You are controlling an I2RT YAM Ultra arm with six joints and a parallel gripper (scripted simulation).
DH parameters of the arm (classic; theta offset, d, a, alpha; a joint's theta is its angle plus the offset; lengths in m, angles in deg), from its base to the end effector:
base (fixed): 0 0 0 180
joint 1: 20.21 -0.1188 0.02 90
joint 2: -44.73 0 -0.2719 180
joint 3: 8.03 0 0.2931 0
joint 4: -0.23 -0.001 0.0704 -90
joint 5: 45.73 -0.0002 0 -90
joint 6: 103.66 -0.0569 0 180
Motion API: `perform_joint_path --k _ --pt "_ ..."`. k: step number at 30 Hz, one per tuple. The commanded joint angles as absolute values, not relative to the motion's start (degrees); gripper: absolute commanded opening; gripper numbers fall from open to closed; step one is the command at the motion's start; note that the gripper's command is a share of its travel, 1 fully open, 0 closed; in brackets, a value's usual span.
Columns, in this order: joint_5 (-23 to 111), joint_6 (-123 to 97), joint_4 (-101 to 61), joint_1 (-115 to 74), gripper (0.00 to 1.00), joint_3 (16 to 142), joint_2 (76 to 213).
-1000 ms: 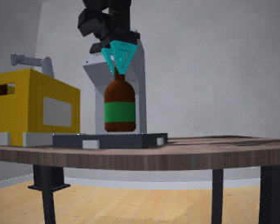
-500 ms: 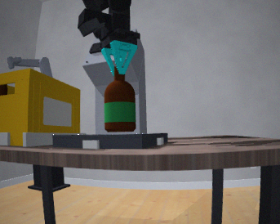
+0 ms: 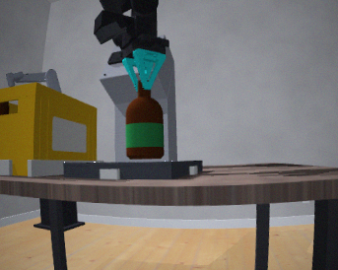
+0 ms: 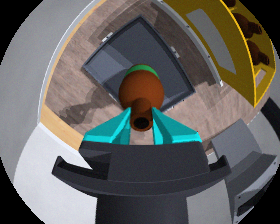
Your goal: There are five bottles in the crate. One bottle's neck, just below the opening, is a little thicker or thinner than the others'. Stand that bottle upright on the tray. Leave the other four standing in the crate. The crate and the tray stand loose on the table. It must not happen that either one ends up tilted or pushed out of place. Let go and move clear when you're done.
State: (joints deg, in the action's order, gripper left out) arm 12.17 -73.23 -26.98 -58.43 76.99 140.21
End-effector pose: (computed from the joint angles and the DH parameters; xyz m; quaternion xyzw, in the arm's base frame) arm 0.3543 0.2418 0.2636 0.2796 0.8250 0.1562 0.4656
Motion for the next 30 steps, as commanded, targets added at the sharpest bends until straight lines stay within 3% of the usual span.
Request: perform_joint_path --k 1,30 --pt "12.0 -72.7 -26.5 -58.7 0.00 78.7 139.3" --pt "12.9 -72.0 -25.5 -57.7 0.00 78.6 139.9"
